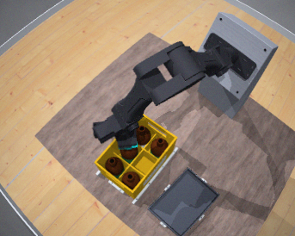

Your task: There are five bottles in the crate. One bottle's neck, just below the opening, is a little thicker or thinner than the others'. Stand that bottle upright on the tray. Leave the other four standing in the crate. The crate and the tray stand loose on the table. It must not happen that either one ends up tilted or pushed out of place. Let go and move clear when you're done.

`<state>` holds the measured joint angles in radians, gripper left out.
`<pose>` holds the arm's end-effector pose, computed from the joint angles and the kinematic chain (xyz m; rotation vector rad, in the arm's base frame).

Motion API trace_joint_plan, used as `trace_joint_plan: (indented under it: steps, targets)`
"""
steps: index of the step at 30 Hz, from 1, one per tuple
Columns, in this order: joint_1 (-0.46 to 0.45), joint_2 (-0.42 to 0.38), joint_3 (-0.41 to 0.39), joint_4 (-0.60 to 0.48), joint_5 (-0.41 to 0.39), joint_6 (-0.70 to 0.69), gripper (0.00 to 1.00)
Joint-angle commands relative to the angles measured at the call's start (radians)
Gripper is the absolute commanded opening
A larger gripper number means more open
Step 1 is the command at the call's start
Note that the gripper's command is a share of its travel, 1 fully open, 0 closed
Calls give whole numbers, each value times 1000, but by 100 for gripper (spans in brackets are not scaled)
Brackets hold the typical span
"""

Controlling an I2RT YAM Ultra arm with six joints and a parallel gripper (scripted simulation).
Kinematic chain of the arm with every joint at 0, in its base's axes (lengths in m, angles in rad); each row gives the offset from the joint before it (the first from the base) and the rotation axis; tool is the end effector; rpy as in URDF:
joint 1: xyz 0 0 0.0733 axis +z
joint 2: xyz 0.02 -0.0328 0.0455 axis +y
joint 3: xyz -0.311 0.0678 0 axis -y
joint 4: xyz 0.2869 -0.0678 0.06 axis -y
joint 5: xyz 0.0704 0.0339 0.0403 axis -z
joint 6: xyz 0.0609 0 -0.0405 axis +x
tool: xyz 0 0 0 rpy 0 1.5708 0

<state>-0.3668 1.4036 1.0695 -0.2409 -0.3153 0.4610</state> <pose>0.3493 -0.1128 0.3181 0.6886 2.0255 0.3930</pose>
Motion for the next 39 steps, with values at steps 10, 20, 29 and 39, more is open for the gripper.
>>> trace_joint_plan:
  steps: [10, 20, 29, 39]
  targets:
    - [4, -4, 43, -17, 7, 8, 61]
    - [4, -3, 43, -17, 8, 8, 61]
    - [4, -3, 40, -16, 8, 8, 61]
    - [4, -3, 40, -16, 8, 8, 61]
